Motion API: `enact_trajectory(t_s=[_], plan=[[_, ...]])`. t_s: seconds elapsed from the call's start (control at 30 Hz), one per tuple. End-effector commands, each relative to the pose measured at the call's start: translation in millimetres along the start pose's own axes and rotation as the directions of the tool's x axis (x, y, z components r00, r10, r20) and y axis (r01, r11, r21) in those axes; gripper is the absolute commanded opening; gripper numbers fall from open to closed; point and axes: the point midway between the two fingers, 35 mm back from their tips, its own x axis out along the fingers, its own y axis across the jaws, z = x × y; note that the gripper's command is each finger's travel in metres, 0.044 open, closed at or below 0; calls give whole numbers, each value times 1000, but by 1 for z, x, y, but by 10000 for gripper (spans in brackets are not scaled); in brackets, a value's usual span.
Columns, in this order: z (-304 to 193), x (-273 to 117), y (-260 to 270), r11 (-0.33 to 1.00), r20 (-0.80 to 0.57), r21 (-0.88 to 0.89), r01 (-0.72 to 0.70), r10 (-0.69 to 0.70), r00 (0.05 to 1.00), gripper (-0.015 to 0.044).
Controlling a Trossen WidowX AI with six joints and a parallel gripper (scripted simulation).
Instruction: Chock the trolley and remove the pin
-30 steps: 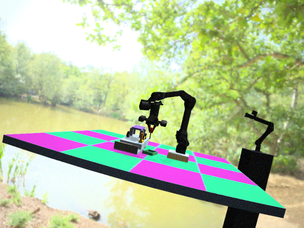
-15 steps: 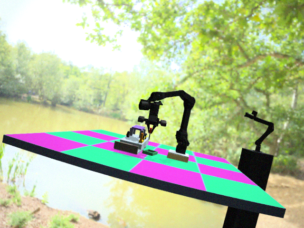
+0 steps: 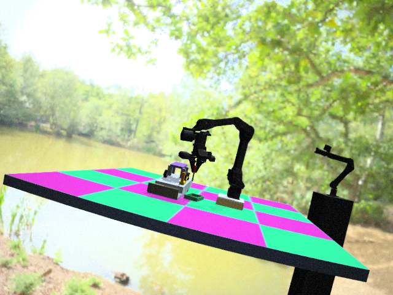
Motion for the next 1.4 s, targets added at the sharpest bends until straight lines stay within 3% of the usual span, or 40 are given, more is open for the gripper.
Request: enact_trajectory(t_s=[0.0,0.37,0.73,1.37], plan=[[0,-1,1,992,25,-121,23,-20,999,0],[-2,-1,2,898,84,-432,85,-54,995,0],[-5,-2,3,706,138,-689,161,-91,986,0],[14,18,25,692,142,-703,165,-91,986,0]])
